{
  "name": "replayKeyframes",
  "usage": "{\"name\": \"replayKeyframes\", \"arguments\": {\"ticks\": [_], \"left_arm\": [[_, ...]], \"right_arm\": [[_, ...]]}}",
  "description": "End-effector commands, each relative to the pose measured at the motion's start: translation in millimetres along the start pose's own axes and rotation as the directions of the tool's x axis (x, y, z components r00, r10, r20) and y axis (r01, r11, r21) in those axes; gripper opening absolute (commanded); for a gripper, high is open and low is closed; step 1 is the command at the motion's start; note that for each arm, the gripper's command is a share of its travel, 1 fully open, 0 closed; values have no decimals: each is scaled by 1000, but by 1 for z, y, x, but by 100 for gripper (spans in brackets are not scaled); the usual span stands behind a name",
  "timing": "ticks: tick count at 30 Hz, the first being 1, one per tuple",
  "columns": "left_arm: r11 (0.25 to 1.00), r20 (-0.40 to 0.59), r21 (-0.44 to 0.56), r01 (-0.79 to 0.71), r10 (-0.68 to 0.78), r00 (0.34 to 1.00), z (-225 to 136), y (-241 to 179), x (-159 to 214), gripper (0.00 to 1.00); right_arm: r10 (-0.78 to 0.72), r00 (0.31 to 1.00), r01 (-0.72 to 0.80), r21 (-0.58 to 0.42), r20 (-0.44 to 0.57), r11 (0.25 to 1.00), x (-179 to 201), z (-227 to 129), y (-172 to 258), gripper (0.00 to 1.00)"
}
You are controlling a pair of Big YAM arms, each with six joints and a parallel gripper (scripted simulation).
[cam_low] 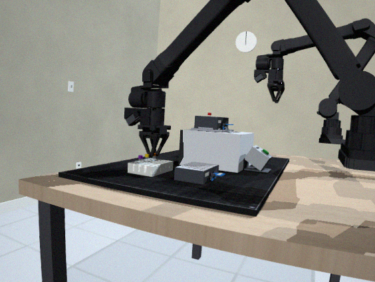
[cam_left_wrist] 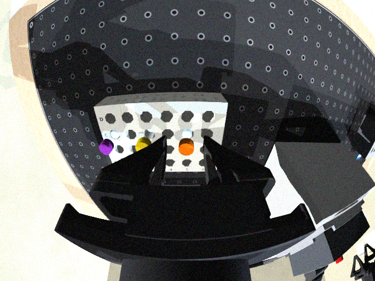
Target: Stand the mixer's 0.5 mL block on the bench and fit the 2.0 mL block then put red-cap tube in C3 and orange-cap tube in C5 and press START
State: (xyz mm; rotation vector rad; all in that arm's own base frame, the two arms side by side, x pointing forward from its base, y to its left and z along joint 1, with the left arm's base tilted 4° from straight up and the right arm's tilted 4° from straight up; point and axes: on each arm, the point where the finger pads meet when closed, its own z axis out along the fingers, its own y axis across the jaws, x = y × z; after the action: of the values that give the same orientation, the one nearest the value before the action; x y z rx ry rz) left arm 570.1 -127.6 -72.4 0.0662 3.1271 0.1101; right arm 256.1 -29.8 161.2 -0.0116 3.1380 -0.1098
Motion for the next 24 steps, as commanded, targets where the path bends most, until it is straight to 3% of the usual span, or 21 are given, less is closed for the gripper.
{"name": "replayKeyframes", "arguments": {"ticks": [1, 24], "left_arm": [[1000, 53, 12, -17, 17, 998, -15, -10, -21, 36], [1000, 12, 5, 2, -2, 1000, 9, 2, -15, 36]], "right_arm": [[15, 997, -16, 7, 74, 1000, -24, -25, -8, 100], [17, 997, -17, 7, 75, 1000, -25, -25, -8, 100]]}}
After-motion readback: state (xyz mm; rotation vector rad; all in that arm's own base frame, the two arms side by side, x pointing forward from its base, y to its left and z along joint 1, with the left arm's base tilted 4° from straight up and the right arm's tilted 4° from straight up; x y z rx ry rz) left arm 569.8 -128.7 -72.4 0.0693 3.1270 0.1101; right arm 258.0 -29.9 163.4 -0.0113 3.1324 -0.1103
